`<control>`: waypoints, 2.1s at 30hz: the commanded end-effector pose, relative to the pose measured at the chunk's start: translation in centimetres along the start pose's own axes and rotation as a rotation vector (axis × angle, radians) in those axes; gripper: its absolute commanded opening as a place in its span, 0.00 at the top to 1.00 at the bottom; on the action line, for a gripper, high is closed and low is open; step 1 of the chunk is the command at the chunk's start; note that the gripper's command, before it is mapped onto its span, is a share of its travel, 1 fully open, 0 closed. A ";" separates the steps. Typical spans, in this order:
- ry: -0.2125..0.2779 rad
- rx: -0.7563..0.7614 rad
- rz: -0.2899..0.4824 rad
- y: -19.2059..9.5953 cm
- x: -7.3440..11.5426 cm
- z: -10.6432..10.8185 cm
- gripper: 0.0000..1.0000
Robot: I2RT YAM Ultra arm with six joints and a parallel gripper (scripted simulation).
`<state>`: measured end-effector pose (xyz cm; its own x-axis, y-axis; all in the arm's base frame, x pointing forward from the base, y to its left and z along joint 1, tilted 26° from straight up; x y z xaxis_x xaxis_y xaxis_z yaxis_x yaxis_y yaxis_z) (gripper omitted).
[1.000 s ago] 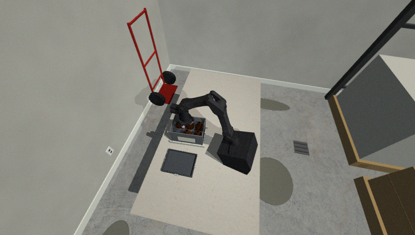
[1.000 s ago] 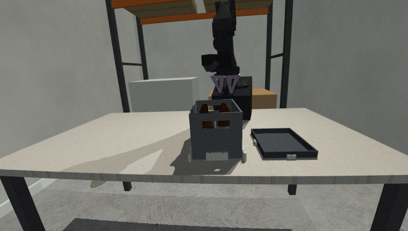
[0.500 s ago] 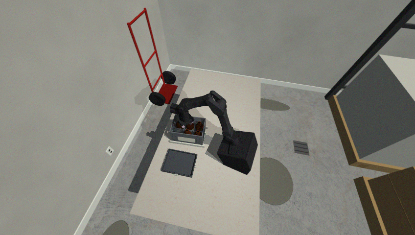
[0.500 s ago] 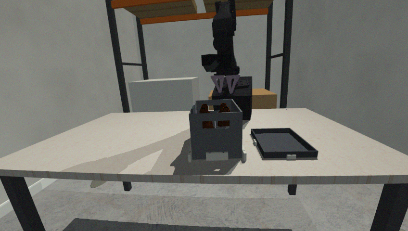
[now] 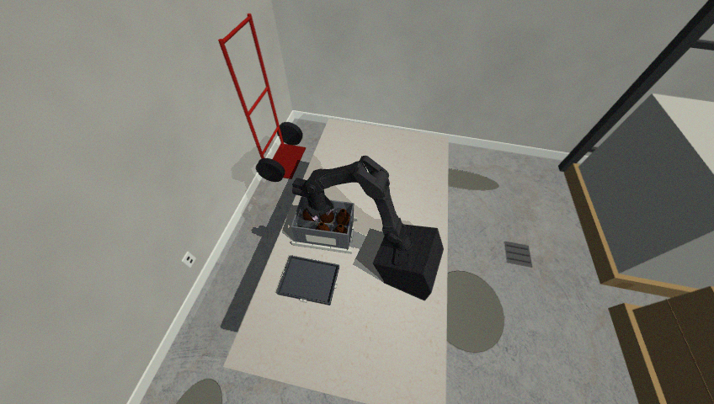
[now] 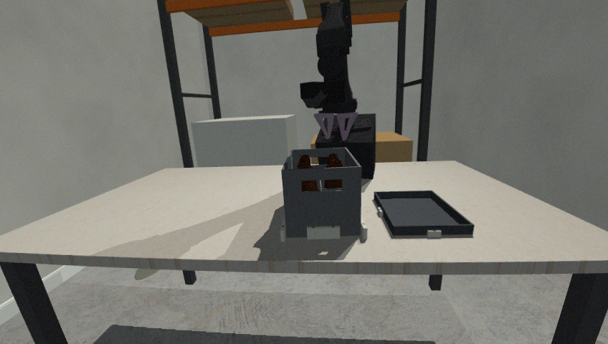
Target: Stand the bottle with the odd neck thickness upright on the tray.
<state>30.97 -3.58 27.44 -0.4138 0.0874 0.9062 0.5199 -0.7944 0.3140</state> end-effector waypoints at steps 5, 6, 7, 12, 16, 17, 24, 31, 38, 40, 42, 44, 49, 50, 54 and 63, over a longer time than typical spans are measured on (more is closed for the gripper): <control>-0.004 -0.005 -0.004 0.0 -1.0 0.1 0.39; -0.004 -0.005 -0.004 0.0 -1.1 0.1 0.39; 0.005 -0.006 -0.013 0.1 -0.8 0.2 0.39; 0.017 -0.006 -0.024 0.1 -0.6 0.2 0.39; -0.003 -0.005 -0.005 0.0 -2.0 0.2 0.39; 0.003 -0.005 -0.010 0.1 -2.0 0.3 0.39; -0.004 -0.004 -0.004 -0.1 -3.2 0.2 0.39; 0.018 -0.006 -0.024 0.4 -3.0 0.7 0.39; 0.025 -0.006 -0.030 0.2 -3.2 0.5 0.39; 0.006 -0.005 -0.013 -0.1 -4.1 0.3 0.39; 0.011 -0.005 -0.018 0.2 -4.1 0.6 0.39; 0.011 -0.005 -0.018 0.2 -4.1 0.6 0.39; 0.023 -0.006 -0.028 0.1 -3.5 0.4 0.39; 0.022 -0.006 -0.027 0.1 -3.6 0.4 0.39; 0.021 -0.006 -0.027 0.1 -3.6 0.4 0.39; 0.020 -0.006 -0.026 0.1 -3.6 0.4 0.39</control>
<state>32.97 -3.80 24.01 -0.4239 0.0885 0.9014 0.5160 -0.7943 0.3207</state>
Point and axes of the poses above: the point where the finger pads meet when closed, its own x axis back along the fingers, its own z axis across the jaws, y = z × x, the point moved 10 cm from there along x, back along the fingers, and after that the axes turned 13 degrees about -x, right-handed, at the moved point
